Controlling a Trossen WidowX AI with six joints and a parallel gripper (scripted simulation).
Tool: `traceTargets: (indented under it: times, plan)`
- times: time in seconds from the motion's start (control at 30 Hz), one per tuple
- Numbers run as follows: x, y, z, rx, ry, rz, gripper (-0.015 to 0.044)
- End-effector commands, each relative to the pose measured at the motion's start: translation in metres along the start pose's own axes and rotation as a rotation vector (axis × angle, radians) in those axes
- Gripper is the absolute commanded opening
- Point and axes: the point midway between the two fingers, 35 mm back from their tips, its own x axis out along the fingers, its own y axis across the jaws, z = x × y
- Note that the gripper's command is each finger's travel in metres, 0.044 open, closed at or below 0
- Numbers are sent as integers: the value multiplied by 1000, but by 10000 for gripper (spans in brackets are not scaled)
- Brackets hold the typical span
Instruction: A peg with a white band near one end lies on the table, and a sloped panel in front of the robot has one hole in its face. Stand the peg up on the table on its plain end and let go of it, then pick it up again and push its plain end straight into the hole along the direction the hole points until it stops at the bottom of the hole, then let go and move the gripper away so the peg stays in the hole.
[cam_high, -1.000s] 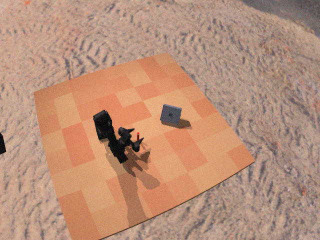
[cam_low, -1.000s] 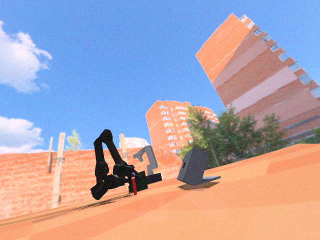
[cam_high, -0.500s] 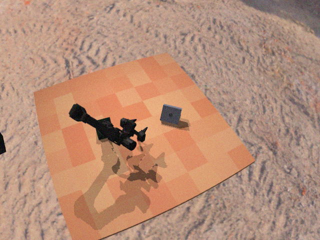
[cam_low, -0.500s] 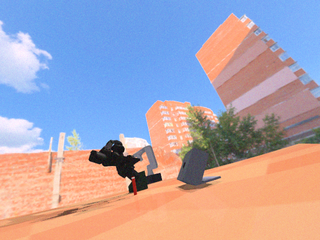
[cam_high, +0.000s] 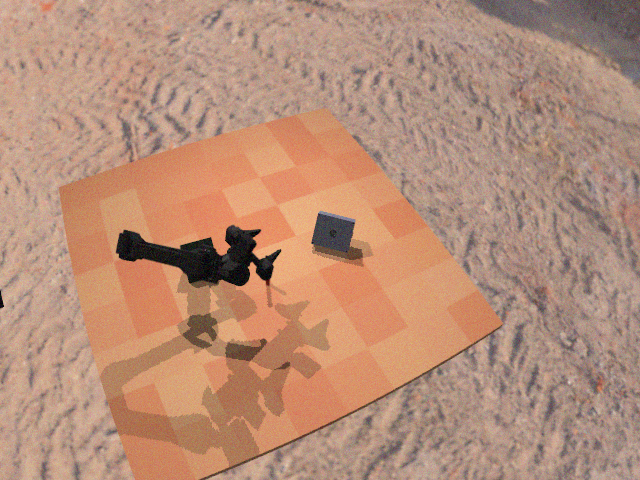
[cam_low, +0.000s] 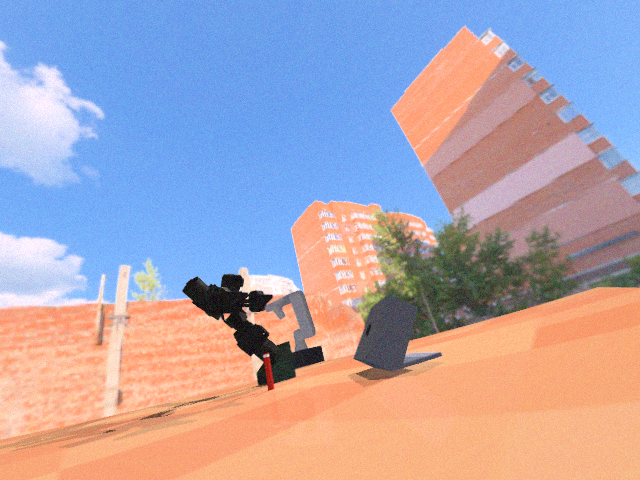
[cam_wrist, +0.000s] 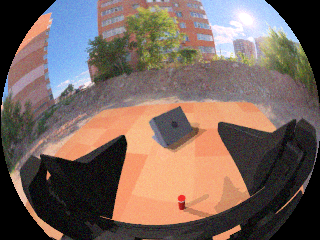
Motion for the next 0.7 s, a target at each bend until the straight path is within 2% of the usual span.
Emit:
traceTargets:
  times: [0.0, 0.67]
  plan:
    - [3, 1, -6, 85, 69, 40, 440]
    - [17, 15, -52, 401, 621, 217, 440]
